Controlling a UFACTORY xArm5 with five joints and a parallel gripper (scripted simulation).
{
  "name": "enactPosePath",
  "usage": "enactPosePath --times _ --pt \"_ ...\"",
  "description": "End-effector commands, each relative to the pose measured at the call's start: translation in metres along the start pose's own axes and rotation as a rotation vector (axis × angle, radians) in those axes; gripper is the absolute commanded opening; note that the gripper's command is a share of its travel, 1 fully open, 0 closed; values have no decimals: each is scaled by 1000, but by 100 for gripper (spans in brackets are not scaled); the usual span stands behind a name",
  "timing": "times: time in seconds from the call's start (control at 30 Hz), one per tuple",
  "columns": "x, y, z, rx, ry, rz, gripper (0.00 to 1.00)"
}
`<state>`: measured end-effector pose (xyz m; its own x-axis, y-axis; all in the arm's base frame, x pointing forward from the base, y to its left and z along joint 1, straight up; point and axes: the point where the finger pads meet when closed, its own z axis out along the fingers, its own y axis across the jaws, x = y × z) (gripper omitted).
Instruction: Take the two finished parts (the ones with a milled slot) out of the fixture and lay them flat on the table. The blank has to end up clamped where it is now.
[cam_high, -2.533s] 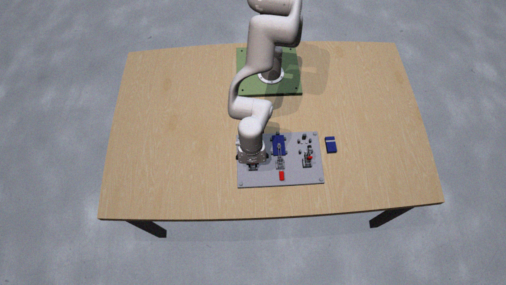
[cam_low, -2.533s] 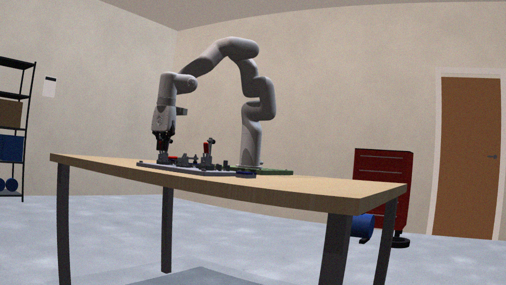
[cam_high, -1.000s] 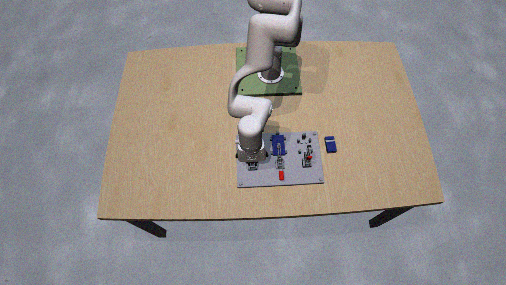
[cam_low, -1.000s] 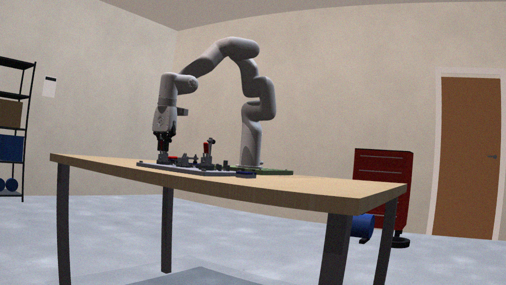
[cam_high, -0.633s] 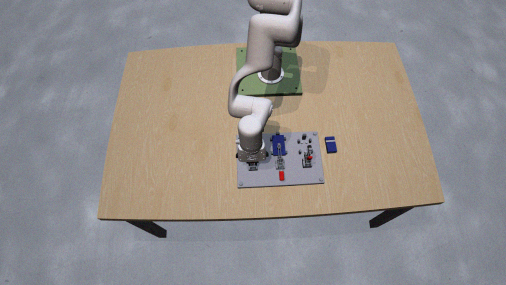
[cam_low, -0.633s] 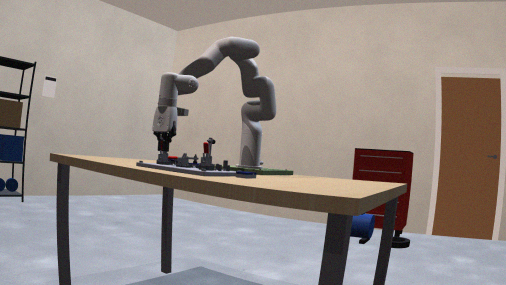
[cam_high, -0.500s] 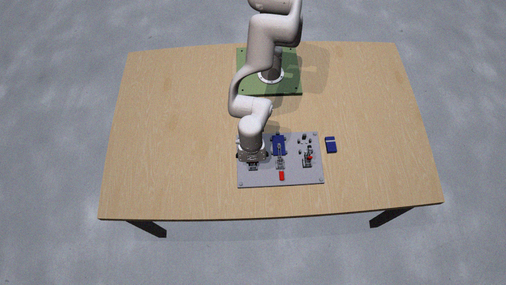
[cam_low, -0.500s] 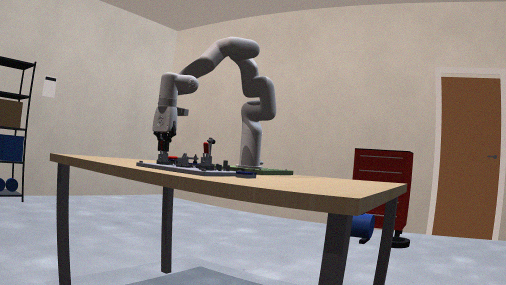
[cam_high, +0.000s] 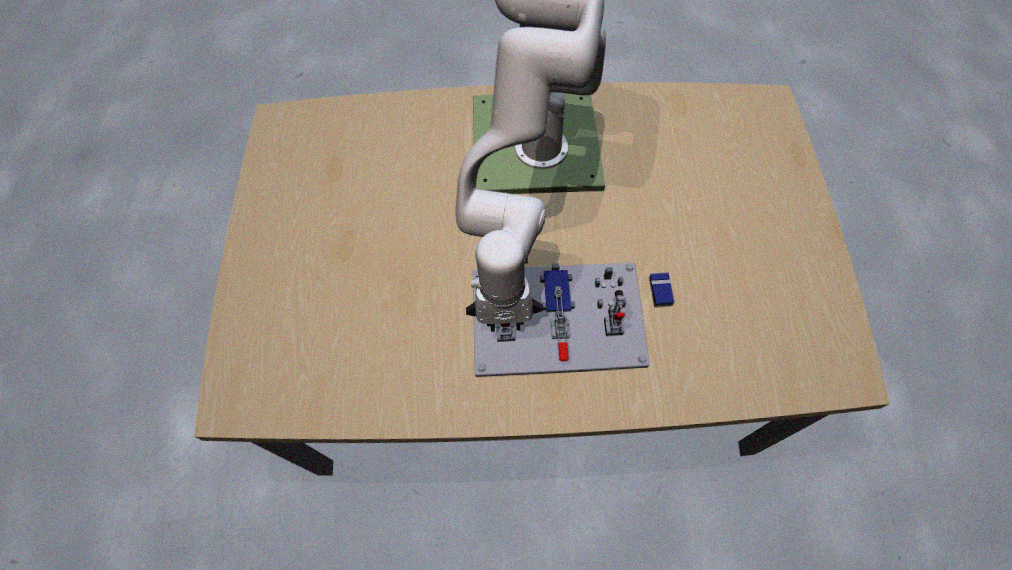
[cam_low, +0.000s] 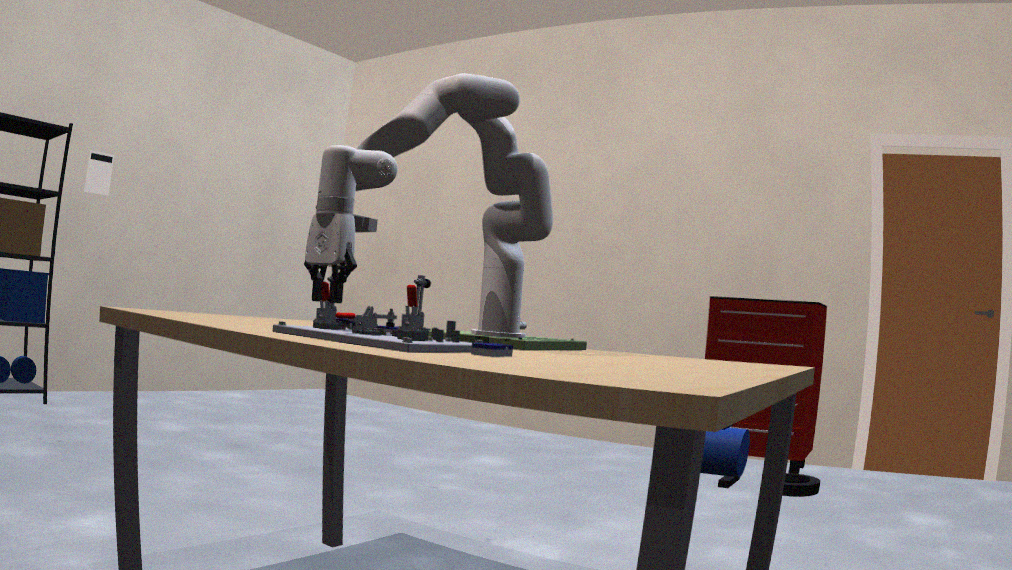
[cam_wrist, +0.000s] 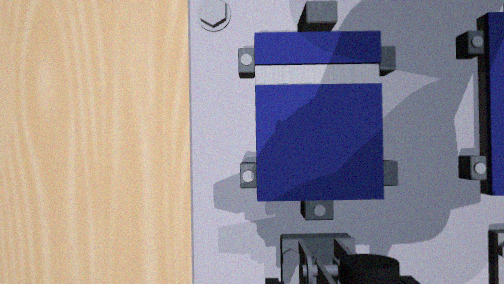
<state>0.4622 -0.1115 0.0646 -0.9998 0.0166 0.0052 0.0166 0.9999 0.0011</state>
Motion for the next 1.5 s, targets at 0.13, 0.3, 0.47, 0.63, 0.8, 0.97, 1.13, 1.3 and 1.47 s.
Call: enactPosePath --times 0.13,0.3,0.47,0.63,0.8,0.97,1.13,1.3,1.47 --pt "-3 0 -3 2 -9 0 48" --pt "-3 0 -3 2 -8 0 48" --pt "-3 0 -3 2 -8 0 48" --pt "-2 0 -3 2 -7 0 48" --pt "-2 0 -3 2 -7 0 48" --pt "-2 0 -3 2 -7 0 48" --pt "-2 0 -9 2 -7 0 48" --pt "-2 0 -16 2 -7 0 48" --pt "-2 0 -31 2 -7 0 48"
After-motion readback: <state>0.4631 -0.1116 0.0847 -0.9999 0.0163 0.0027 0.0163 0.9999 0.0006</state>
